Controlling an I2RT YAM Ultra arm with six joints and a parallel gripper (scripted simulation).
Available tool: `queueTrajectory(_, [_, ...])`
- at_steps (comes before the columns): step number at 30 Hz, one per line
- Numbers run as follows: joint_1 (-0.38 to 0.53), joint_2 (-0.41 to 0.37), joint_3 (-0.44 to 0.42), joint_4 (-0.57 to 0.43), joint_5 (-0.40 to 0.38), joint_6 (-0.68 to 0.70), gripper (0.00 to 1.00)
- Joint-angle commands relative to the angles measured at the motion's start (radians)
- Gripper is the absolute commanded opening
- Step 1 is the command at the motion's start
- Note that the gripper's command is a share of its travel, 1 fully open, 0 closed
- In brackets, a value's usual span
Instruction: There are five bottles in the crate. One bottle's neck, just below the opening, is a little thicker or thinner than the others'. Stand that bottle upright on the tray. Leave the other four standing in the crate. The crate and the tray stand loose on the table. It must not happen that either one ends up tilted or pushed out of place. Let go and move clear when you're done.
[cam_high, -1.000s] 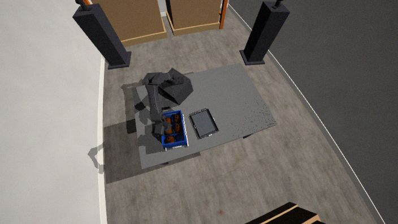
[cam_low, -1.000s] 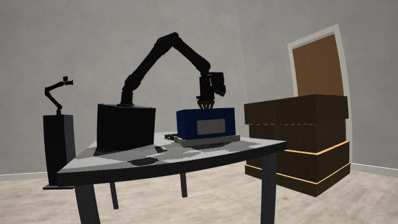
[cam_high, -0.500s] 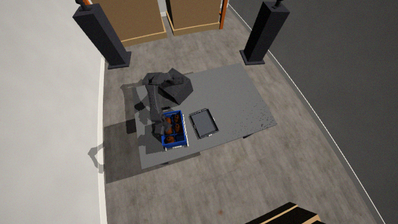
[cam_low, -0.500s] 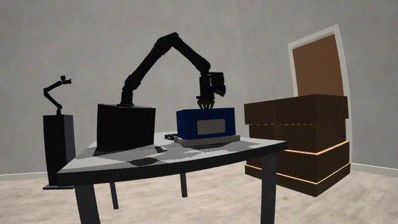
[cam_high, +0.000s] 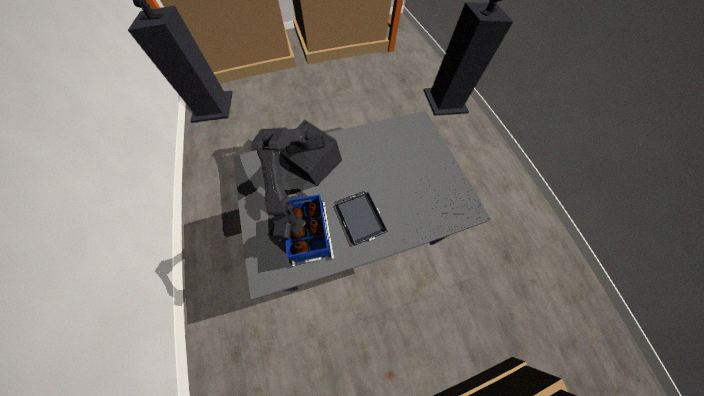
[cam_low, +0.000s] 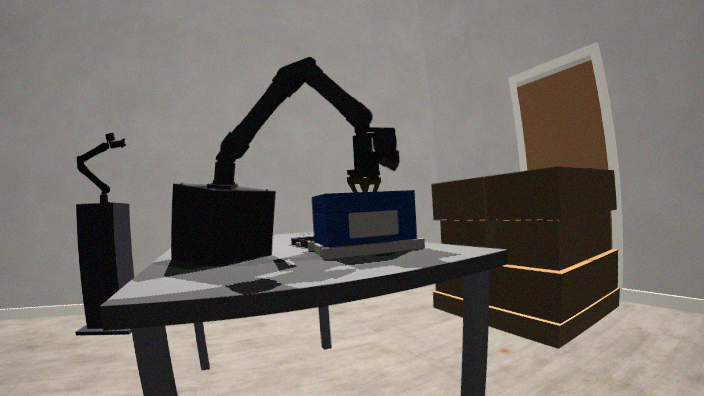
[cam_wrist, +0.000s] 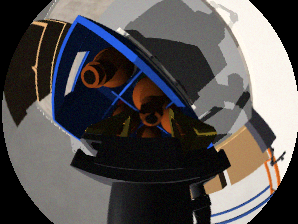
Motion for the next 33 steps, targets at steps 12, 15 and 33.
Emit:
queueTrajectory(12, [-0.006, -0.011, -0.003, 0.017, 0.012, -0.004, 0.61])
queueTrajectory(15, [-0.006, -0.011, -0.003, 0.017, 0.012, -0.004, 0.61])
queueTrajectory(33, [-0.004, -0.032, 0.019, -0.015, 0.012, -0.002, 0.61])
